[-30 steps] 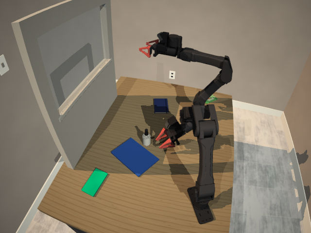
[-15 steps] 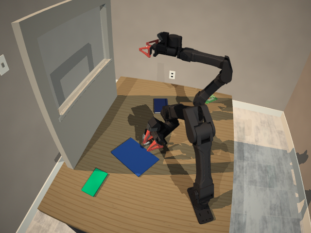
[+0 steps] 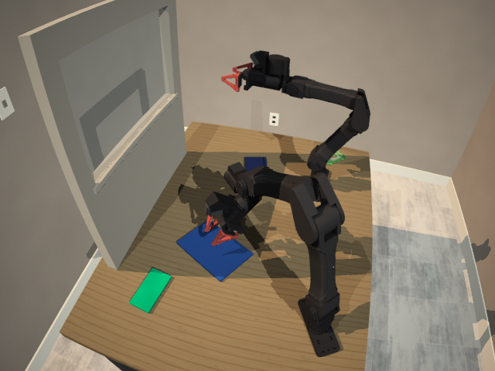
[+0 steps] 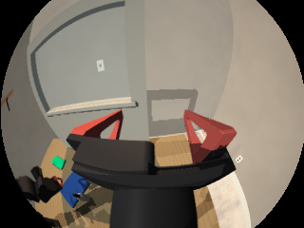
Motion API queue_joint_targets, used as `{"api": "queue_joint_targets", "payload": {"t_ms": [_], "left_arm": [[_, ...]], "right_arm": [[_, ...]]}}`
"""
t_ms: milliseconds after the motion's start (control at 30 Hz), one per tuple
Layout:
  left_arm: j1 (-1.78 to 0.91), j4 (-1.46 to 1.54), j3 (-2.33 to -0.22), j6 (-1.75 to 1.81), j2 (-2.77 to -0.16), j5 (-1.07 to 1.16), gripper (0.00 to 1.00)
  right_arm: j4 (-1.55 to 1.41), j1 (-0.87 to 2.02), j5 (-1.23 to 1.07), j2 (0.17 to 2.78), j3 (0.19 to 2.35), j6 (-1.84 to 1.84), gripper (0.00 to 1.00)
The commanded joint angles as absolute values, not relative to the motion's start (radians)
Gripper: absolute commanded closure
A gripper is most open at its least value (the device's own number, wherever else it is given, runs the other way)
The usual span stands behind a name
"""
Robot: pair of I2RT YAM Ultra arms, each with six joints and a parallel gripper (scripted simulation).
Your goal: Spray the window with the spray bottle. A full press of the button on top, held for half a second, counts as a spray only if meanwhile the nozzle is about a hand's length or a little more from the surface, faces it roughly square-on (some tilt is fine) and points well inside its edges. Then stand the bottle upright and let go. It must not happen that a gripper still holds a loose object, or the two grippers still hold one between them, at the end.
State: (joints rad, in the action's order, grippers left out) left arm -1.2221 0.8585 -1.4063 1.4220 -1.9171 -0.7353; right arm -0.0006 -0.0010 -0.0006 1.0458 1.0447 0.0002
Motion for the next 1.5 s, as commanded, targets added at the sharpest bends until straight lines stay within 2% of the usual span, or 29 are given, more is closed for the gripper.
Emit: {"api": "queue_joint_targets", "payload": {"t_ms": [0, 1467], "left_arm": [[-1.183, 0.788, -1.379, 1.312, -1.864, -0.691, 0.45], [-0.47, 0.29, -1.171, 0.494, -1.353, -0.266, 0.45]], "right_arm": [[0.01, -0.011, 0.0, 1.049, 1.09, -0.005, 0.0], [0.01, 0.001, 0.003, 1.016, 1.094, -0.005, 0.0]]}}
